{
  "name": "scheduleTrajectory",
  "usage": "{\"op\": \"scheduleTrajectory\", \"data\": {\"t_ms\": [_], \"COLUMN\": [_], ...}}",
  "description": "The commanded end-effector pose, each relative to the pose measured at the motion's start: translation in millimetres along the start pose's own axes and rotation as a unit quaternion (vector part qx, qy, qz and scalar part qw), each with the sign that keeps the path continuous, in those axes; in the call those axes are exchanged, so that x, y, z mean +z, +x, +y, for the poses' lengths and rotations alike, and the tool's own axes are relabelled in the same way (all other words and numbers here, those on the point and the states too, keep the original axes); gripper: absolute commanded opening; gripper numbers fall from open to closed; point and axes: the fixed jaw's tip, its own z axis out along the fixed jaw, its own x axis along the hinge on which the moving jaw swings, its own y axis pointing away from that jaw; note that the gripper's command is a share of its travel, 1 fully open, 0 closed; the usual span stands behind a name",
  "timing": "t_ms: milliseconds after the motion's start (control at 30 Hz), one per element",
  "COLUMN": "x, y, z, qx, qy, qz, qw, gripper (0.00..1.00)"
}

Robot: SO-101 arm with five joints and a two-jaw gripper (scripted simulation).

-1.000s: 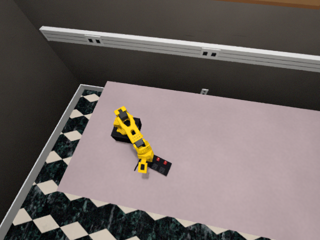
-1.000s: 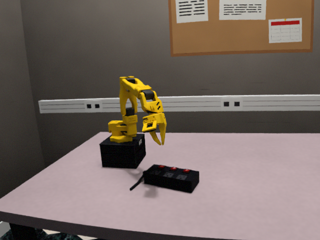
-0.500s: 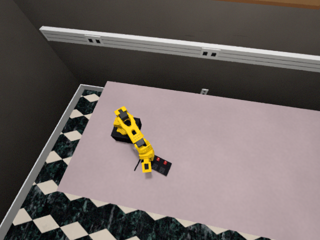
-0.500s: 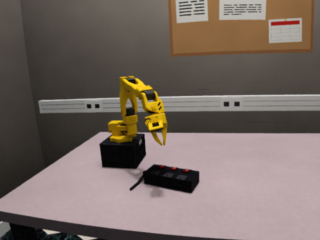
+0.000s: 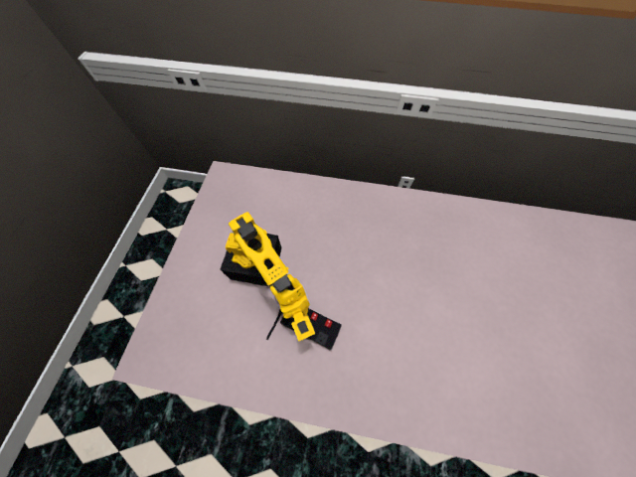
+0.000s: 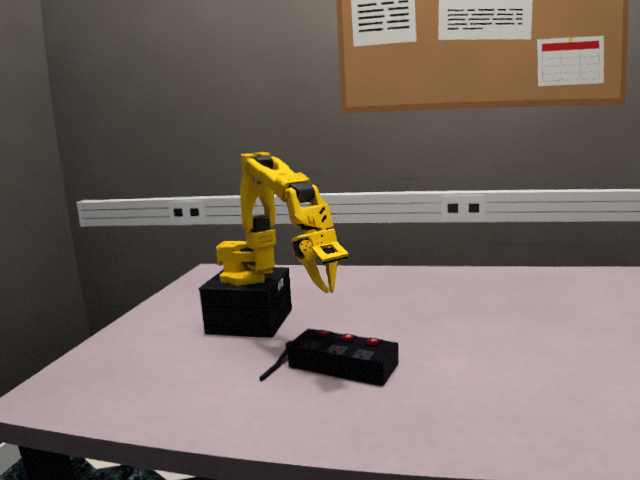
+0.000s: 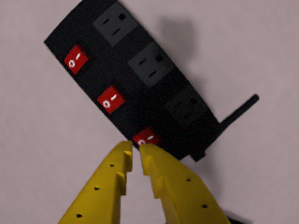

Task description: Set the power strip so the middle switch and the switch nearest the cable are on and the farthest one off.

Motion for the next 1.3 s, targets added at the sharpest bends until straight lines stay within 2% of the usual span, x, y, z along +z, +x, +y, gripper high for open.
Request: {"op": "scheduleTrajectory", "data": {"t_ms": [0, 300, 367, 600, 733, 867, 933, 1100, 1267], "x": [3.4, 6.2, 6.2, 8.5, 9.8, 11.2, 11.2, 13.0, 14.8], "y": [4.0, 9.4, 9.4, 14.0, 16.6, 19.3, 19.3, 22.5, 25.5], "z": [3.5, 9.0, 9.0, 13.2, 15.5, 17.7, 17.7, 20.3, 22.8], "qx": [-0.063, -0.221, -0.221, -0.354, -0.431, -0.508, -0.508, -0.602, -0.69], "qy": [-0.001, -0.007, -0.007, -0.014, -0.019, -0.025, -0.025, -0.034, -0.044], "qz": [0.014, 0.024, 0.024, 0.032, 0.035, 0.038, 0.038, 0.041, 0.043], "qw": [0.998, 0.975, 0.975, 0.935, 0.901, 0.86, 0.86, 0.797, 0.722], "gripper": [0.0, 0.0, 0.0, 0.0, 0.0, 0.0, 0.0, 0.0, 0.0]}}
